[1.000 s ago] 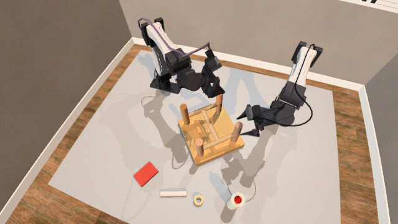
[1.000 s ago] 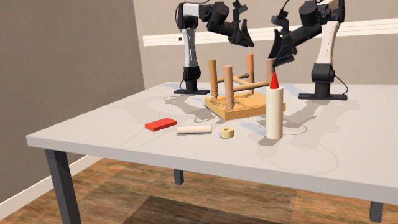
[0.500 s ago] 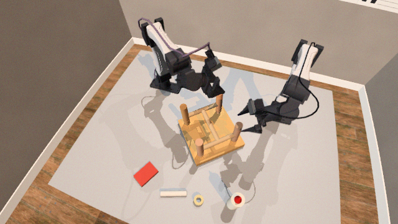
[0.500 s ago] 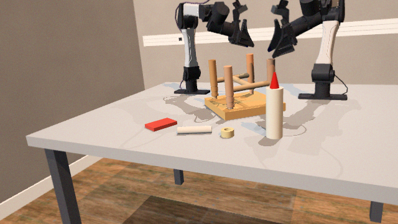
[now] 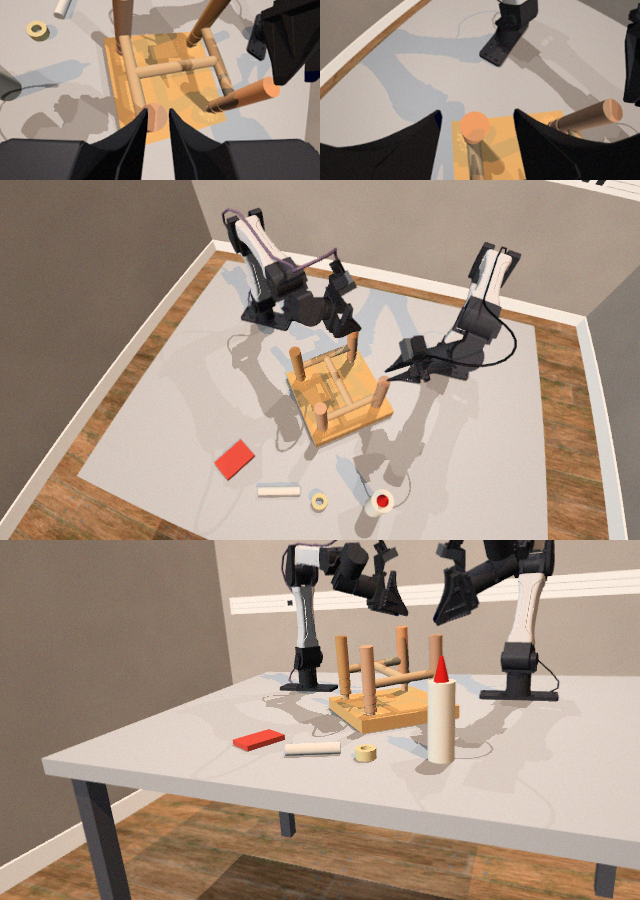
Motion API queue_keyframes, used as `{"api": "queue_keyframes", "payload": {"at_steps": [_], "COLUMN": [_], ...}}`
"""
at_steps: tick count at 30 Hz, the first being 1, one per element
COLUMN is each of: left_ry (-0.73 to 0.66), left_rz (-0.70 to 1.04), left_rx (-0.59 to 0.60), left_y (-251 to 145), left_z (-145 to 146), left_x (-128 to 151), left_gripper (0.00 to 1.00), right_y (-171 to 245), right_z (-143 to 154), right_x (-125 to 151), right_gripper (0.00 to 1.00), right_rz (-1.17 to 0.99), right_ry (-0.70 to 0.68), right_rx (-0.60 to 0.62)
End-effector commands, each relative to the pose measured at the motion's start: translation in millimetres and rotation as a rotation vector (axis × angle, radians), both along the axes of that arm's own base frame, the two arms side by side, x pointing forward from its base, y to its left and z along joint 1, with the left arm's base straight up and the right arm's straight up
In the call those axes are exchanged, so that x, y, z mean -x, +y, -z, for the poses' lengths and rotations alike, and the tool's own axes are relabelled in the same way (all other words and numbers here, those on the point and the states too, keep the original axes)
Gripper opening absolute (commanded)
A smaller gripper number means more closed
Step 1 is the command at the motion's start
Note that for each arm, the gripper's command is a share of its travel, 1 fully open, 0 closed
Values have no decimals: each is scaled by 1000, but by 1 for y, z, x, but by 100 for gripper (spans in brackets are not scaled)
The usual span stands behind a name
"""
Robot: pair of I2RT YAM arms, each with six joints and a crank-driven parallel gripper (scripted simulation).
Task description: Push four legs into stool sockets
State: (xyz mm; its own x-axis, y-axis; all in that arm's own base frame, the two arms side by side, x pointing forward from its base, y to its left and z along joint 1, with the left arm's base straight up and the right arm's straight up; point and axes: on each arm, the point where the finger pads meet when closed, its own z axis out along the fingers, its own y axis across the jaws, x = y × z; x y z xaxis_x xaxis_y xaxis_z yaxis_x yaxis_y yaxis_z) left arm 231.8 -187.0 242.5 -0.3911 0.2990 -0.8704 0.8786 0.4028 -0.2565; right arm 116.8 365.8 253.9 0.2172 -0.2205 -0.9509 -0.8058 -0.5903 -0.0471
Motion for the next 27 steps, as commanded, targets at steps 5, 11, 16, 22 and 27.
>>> {"api": "queue_keyframes", "payload": {"at_steps": [5,11,16,22,27], "left_ry": [-60,-121,-179,-221,-208], "left_rz": [-99,-170,-262,-365,-415], "left_rx": [-21,-32,-40,-52,-69], "left_y": [11,17,31,45,52], "left_z": [0,-12,-21,-25,-16], "left_x": [-20,-40,-54,-71,-83], "left_gripper": [0,0,0,0,0], "right_y": [-10,-20,-37,-60,-74], "right_z": [-2,-1,-4,-10,-13], "right_x": [-34,-62,-96,-134,-151], "right_gripper": [74,74,0,0,0], "right_rz": [160,297,460,655,753], "right_ry": [-56,-87,-112,-136,-145], "right_rx": [23,46,60,64,63]}}
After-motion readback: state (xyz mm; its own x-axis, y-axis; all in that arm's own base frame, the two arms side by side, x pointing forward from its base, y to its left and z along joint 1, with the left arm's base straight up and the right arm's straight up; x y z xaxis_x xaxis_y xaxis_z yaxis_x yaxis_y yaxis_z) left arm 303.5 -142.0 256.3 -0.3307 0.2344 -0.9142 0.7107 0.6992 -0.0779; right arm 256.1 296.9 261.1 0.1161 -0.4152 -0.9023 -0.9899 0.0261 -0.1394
